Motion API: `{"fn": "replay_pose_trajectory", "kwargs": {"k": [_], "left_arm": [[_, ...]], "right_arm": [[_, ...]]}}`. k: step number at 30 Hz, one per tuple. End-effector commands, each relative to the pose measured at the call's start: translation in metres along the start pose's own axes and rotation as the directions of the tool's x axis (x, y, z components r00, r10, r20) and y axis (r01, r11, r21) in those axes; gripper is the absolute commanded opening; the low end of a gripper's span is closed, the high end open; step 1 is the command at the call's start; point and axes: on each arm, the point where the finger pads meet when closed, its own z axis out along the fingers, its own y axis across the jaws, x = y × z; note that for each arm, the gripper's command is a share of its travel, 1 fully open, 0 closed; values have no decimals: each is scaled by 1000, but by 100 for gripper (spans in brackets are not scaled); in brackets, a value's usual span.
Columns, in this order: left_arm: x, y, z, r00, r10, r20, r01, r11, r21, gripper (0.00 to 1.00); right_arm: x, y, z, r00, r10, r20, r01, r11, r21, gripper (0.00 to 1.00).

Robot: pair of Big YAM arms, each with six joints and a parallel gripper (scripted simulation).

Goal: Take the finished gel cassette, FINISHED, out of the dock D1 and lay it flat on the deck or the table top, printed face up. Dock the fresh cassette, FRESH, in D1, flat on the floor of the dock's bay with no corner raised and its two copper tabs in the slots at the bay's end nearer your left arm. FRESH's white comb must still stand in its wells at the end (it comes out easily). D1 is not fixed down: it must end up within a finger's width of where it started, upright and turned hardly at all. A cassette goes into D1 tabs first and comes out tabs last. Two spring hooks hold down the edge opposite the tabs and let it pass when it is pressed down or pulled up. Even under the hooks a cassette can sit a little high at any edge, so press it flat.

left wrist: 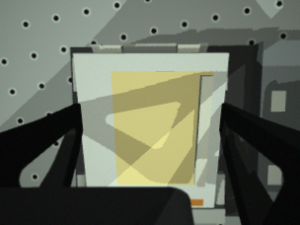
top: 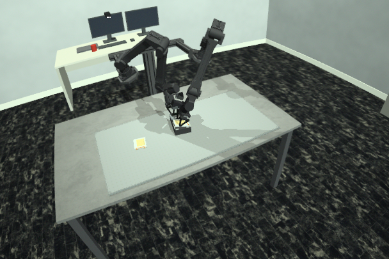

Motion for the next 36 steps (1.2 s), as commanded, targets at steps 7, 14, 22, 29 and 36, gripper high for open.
{"fn": "replay_pose_trajectory", "kwargs": {"k": [7,14,22,29,36], "left_arm": [[6,4,-2,999,-20,-36,20,1000,0,0],[7,5,-1,999,-23,-48,23,1000,1,0],[7,5,0,998,-26,-66,26,1000,2,0],[7,5,1,997,-27,-78,27,1000,2,0],[7,5,2,995,-27,-92,27,1000,3,0]], "right_arm": [[30,48,18,996,-67,-54,62,993,-97,0],[30,48,18,996,-67,-54,62,993,-97,0],[30,48,18,996,-67,-54,62,993,-97,0],[30,48,18,996,-67,-54,62,993,-97,0],[30,48,18,996,-67,-54,62,993,-97,0]]}}
